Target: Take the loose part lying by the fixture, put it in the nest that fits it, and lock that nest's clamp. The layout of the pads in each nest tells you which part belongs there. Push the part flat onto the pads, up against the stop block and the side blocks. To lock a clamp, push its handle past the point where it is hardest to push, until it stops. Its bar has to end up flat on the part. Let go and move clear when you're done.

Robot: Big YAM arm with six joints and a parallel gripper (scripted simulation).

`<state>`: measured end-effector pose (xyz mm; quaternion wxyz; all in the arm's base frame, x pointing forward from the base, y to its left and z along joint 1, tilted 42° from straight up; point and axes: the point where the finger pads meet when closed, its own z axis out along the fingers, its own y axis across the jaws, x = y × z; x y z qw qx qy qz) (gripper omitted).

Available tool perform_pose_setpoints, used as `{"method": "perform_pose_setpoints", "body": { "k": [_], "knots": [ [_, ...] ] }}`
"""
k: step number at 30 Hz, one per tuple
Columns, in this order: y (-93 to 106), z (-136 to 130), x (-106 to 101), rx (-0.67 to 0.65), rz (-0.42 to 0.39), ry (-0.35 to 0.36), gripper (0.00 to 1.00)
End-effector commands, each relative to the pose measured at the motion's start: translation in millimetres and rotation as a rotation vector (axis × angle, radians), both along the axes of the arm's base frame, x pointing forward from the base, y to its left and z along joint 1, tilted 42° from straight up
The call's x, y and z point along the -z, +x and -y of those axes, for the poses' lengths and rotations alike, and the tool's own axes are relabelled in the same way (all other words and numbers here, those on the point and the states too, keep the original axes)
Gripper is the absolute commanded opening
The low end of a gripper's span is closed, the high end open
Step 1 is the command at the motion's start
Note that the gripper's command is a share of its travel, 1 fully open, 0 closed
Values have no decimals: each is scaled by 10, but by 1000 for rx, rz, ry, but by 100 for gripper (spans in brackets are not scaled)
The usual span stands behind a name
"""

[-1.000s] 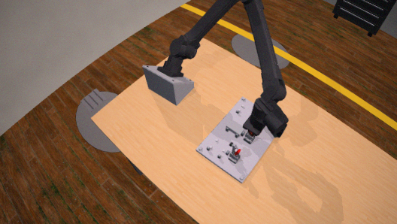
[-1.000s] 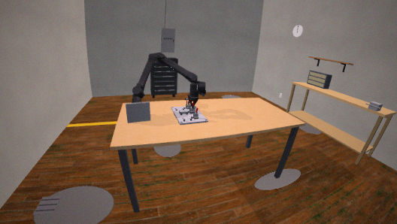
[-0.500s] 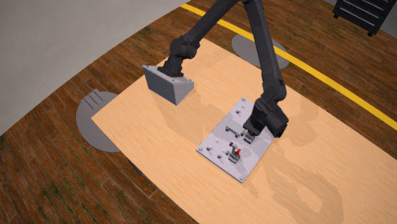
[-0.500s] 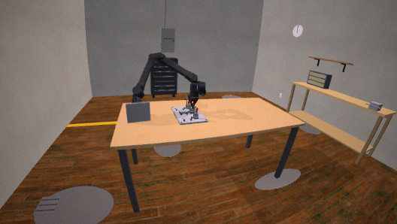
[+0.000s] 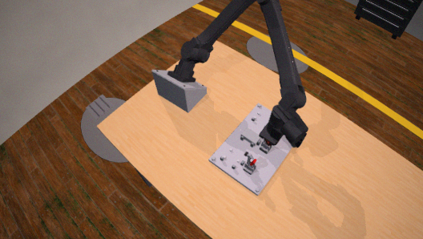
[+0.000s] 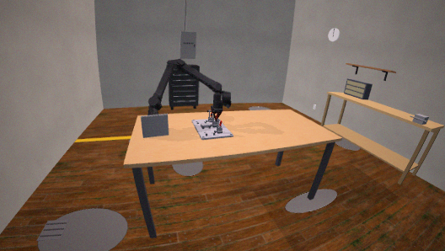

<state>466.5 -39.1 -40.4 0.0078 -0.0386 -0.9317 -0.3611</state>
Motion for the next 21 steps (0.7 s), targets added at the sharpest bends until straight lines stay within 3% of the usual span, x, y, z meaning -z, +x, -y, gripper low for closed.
{"method": "perform_pose_setpoints", "body": {
  "k": [1,21],
  "knots": [
    [330,-21,15,-7,38,-15,0],
    [512,-88,94,-6,39,-12,0]
  ]
}}
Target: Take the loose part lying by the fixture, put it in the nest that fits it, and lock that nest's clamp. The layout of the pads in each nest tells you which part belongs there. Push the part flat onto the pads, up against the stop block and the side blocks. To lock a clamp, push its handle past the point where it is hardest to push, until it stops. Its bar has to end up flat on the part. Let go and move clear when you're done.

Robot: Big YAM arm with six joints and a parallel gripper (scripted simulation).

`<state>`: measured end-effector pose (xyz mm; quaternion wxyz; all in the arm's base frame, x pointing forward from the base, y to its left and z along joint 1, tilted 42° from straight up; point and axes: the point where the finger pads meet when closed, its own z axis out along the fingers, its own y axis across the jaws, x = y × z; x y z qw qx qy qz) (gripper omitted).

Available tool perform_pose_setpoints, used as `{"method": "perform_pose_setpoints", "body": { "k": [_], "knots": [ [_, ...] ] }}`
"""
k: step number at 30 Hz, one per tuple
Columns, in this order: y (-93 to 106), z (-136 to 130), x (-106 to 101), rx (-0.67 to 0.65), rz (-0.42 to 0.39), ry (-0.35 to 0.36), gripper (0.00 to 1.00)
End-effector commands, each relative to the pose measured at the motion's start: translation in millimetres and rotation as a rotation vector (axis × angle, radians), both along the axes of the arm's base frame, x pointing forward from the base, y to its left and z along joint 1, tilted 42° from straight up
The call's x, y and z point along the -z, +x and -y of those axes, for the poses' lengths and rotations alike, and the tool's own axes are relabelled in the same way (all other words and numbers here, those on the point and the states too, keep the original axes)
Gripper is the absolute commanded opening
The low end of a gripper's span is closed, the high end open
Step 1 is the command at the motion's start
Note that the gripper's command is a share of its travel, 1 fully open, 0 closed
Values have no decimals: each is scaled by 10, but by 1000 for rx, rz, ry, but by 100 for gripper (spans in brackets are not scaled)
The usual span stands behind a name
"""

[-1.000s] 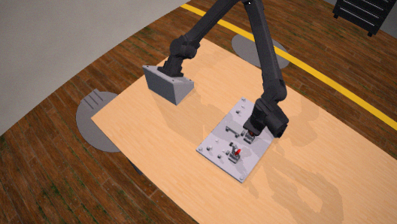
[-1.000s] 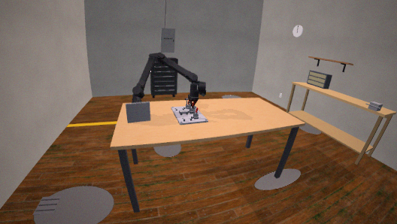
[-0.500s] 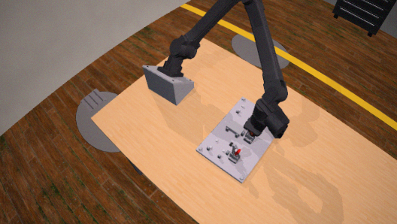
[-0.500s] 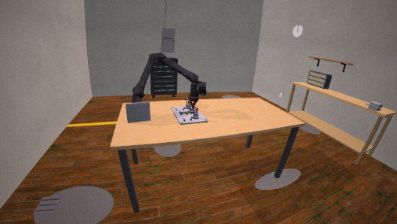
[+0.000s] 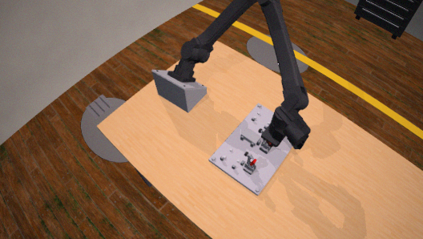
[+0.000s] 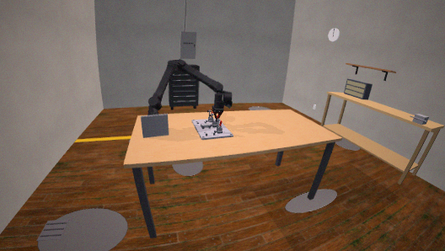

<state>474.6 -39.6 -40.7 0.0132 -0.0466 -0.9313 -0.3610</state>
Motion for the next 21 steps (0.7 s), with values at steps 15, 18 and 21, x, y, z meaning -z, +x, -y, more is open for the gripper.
{"method": "perform_pose_setpoints", "body": {
  "k": [15,18,21],
  "knots": [
    [524,-171,183,-18,54,-11,0],
    [536,-186,200,-18,54,-11,0],
    [545,-200,217,-18,54,-11,0]
  ]
}}
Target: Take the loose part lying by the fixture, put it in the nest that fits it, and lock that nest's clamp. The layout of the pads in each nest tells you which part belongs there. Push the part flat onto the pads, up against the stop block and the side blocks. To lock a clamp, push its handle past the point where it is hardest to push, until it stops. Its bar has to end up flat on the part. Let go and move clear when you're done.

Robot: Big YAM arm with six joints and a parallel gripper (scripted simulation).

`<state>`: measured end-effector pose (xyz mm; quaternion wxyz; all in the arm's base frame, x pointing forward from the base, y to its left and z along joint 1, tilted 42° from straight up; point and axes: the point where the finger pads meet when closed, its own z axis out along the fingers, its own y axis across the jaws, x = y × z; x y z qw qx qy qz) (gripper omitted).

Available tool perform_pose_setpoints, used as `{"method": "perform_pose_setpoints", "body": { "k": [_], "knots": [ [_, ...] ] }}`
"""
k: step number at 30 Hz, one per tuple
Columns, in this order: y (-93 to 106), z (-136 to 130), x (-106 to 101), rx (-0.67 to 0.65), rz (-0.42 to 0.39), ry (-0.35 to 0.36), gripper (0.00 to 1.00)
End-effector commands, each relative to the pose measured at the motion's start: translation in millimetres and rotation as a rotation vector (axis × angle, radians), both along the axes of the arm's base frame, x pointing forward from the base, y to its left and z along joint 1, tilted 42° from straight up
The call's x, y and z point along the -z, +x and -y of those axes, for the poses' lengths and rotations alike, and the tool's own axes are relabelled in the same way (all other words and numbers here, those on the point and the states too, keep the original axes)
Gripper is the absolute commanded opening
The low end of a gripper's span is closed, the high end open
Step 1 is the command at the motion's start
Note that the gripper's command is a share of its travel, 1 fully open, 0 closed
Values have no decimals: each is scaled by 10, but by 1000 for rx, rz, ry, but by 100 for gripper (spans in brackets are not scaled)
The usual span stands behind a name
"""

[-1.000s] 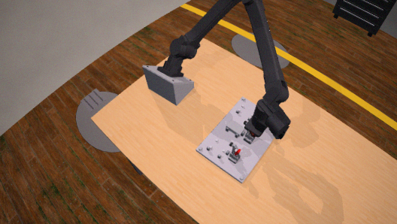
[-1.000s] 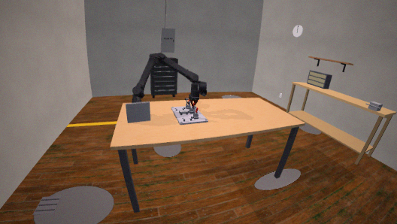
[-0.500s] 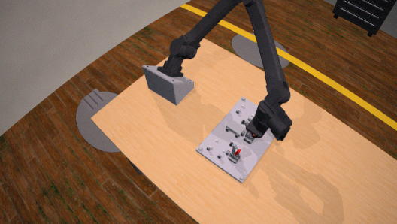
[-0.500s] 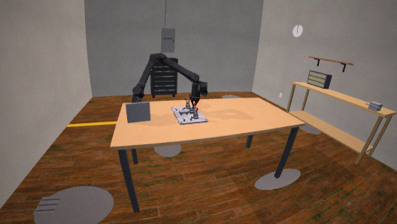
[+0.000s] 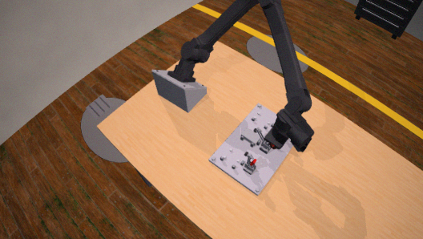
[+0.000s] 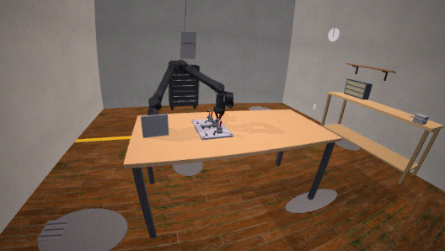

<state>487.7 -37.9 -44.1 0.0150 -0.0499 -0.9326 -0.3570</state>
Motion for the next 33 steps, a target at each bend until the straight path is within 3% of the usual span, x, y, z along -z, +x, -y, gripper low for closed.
{"method": "perform_pose_setpoints", "body": {
  "k": [1,33],
  "knots": [
    [415,-187,188,-23,60,-3,0],
    [429,-211,215,-23,59,-2,0]
  ]
}}
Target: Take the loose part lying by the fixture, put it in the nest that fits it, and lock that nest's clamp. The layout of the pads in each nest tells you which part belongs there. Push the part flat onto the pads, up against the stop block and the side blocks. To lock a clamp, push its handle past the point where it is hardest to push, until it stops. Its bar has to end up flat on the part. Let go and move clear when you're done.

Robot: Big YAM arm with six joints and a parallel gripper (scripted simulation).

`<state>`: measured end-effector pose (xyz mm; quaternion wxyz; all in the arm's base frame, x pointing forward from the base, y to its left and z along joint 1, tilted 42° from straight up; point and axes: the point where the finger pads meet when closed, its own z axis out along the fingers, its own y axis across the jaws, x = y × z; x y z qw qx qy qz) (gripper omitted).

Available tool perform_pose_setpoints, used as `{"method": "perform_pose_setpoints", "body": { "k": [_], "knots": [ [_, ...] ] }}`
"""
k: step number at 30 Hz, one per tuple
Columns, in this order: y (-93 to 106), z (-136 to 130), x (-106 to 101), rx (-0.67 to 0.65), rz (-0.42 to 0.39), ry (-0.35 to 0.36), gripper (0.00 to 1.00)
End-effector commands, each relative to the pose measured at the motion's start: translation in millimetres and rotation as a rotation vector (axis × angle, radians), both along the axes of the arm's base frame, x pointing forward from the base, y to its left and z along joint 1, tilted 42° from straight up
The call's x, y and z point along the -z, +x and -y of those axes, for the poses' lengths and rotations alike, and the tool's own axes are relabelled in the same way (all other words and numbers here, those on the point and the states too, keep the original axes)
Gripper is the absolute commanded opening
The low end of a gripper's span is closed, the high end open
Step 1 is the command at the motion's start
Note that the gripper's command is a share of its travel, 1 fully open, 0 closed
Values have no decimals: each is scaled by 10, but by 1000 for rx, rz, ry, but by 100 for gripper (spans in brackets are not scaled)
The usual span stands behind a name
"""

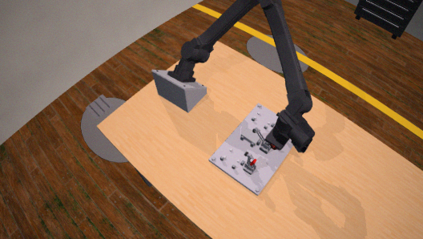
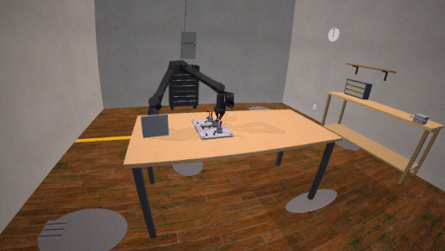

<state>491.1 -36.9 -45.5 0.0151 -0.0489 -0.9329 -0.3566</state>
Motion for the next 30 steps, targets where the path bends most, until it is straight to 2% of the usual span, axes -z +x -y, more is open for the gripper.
{"method": "perform_pose_setpoints", "body": {
  "k": [1,15,16,21,22,23,27,28,30],
  "knots": [
    [396,-201,201,-21,59,-1,0],
    [396,-201,201,-21,59,-1,0],
    [396,-201,201,-21,59,-1,45],
    [395,-199,202,-21,59,-3,45],
    [298,-53,239,11,37,2,45],
    [342,3,60,19,65,-7,45],
    [364,10,48,19,70,-8,45],
    [316,-211,208,-23,42,1,45],
    [273,-229,249,-25,30,4,45]
  ]
}}
